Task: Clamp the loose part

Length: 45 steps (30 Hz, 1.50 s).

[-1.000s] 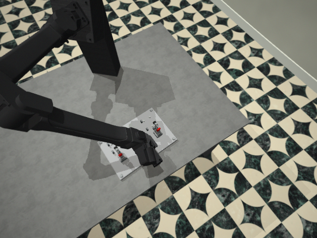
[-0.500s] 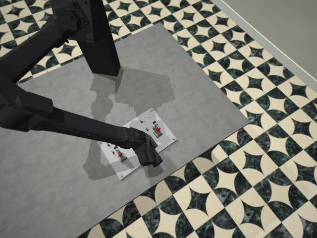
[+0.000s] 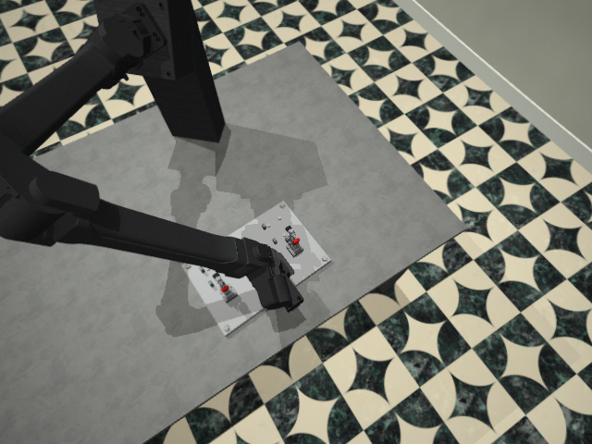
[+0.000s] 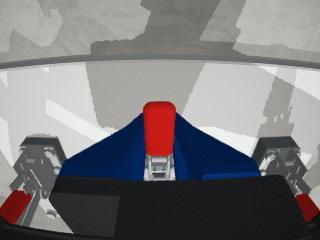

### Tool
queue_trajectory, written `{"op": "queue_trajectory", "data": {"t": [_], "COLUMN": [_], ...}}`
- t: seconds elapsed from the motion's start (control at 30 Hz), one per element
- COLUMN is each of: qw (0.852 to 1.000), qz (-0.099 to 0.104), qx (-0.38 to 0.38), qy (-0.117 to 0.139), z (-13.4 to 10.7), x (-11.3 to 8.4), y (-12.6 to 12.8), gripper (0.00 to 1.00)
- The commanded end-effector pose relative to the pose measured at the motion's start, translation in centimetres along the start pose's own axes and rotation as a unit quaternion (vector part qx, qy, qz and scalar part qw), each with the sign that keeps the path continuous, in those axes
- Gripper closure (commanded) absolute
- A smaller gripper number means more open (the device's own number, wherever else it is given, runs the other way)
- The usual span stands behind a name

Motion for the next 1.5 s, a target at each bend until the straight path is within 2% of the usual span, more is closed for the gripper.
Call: {"op": "queue_trajectory", "data": {"t": [0.0, 0.8, 0.83, 0.97, 1.03, 1.07, 1.47], "qw": [1.0, 1.0, 1.0, 1.0, 1.0, 1.0, 1.0], "qz": [-0.002, -0.002, -0.002, 0.001, 0.007, 0.007, 0.004], "qx": [0.004, 0.004, 0.004, 0.002, 0.0, 0.001, 0.004], "qy": [-0.004, -0.004, -0.004, -0.003, -0.012, -0.013, -0.013], "z": [0.8, 0.8, 0.8, 0.8, 1.2, 1.3, 1.4], "x": [2.0, 2.0, 2.0, 1.8, 0.3, 0.2, 0.5], "y": [-0.3, -0.3, -0.3, 0.1, 0.4, 0.3, 0.0], "gripper": [1.0, 1.0, 0.55, 0.55, 0.55, 0.55, 0.55]}}
Point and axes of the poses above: the point where the finger pads meet when closed, its own x axis out along the fingers, its own y axis across the jaws, z = x × y, the point moved 10 cm from there along -x, back along the fingers, and after that the axes turned 11 degrees about x, right-handed, at the moved point
